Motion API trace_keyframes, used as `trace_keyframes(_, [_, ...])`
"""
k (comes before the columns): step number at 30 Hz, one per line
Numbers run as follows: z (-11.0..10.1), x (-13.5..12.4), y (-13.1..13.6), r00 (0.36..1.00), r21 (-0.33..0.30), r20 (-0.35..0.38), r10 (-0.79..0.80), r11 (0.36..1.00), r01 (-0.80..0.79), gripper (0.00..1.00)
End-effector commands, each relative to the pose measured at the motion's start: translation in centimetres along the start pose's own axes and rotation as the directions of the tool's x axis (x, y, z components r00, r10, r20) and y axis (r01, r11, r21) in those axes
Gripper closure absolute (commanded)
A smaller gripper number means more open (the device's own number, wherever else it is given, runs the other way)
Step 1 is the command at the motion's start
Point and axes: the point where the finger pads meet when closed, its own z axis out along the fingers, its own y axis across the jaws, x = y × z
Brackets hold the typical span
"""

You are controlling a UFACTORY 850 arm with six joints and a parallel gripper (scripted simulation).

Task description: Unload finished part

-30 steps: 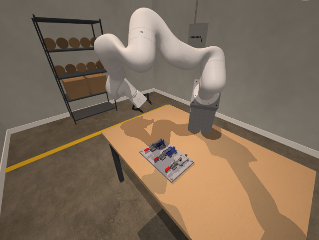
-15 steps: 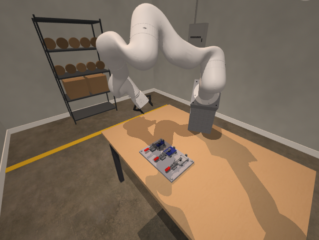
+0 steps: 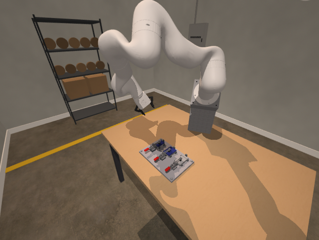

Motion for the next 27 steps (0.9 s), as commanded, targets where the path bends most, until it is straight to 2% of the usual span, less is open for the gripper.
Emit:
trace_keyframes(1, [0.0,0.0,0.0,1.0,0.006,-0.001,-0.002,1.0,0.002,0.0])
trace_keyframes(5, [0.0,0.0,0.0,1.0,0.006,-0.001,-0.002,1.0,0.002,0.0])
trace_keyframes(7, [0.7,-1.2,0.0,0.999,0.079,-0.025,-0.03,0.996,0.032,0.0])
trace_keyframes(24, [0.7,-1.2,0.0,0.999,0.08,-0.025,-0.03,0.996,0.032,0.0])
trace_keyframes(27, [1.6,-2.8,-0.2,0.997,0.176,-0.049,-0.067,0.982,0.074,0.0])
